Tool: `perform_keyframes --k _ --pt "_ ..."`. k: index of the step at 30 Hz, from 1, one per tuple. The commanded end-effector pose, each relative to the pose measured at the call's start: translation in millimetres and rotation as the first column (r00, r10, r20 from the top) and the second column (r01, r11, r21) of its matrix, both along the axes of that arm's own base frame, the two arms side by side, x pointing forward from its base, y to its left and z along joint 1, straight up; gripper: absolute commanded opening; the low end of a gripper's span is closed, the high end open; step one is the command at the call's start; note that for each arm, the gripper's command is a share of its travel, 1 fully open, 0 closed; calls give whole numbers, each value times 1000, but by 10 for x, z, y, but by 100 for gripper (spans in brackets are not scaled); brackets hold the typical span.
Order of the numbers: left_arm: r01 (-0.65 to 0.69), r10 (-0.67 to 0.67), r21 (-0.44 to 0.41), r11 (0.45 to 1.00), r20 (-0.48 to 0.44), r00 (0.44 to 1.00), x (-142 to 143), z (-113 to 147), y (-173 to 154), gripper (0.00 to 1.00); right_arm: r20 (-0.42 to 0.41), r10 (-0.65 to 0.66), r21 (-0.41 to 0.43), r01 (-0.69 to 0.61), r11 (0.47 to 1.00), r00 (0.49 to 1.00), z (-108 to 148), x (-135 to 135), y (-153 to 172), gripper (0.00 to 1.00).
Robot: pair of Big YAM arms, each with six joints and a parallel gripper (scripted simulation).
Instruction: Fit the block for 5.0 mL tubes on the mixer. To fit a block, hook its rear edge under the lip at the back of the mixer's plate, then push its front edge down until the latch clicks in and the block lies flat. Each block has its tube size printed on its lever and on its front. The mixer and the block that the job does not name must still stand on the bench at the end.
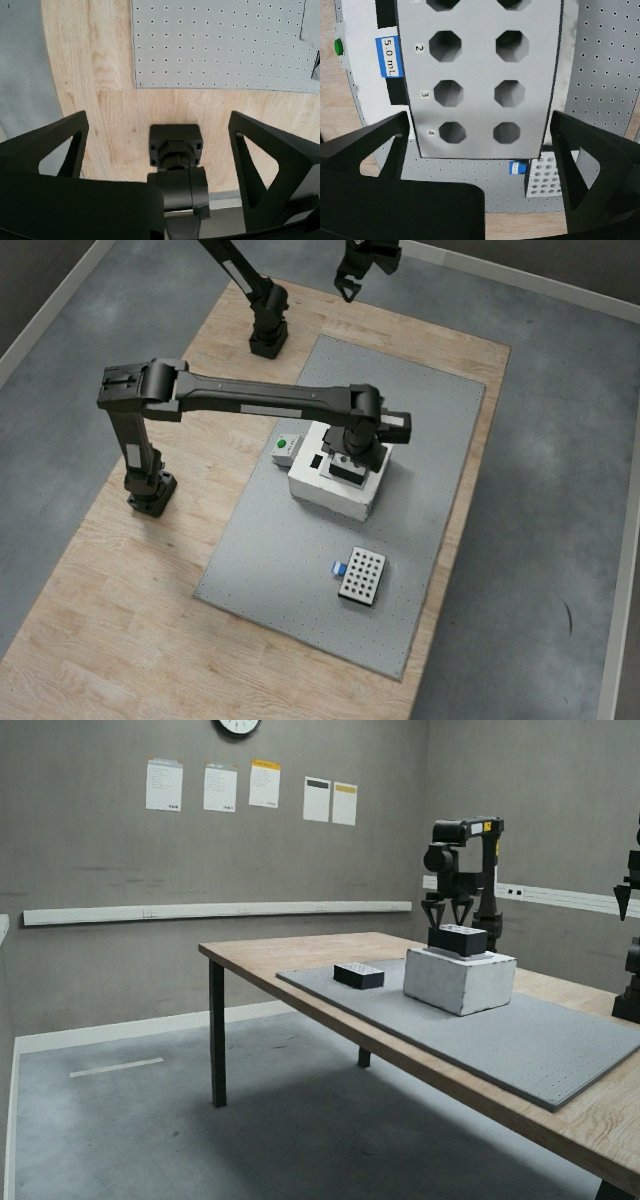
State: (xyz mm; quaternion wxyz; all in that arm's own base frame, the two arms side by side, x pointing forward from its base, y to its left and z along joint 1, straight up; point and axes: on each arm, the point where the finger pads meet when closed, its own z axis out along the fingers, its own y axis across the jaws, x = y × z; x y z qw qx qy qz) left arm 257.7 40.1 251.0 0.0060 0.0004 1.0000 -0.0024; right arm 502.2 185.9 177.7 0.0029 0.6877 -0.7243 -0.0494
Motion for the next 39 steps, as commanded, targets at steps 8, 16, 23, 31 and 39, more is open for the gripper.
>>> perform_keyframes --k 8,16,23,31,39 --pt "-10 10 5 1000 26 1000 35 113 40 100 58 2 17 -3 1000 998 378 195 7 100" --pt "-10 10 2 1000 6 1000 -9 35 31 100 76 -18 25 16 1000 997 620 182 -56 100" --pt "-10 10 5 1000 23 1000 31 101 38 100 57 -4 19 3 1000 998 438 155 61 100" --pt "-10 9 9 1000 49 999 88 202 47 100 21 2 8 -2 1000 1000 234 87 103 100" --pt "-9 9 10 1000 54 998 101 225 49 100 21 3 8 -3 1000 1000 287 27 85 100"
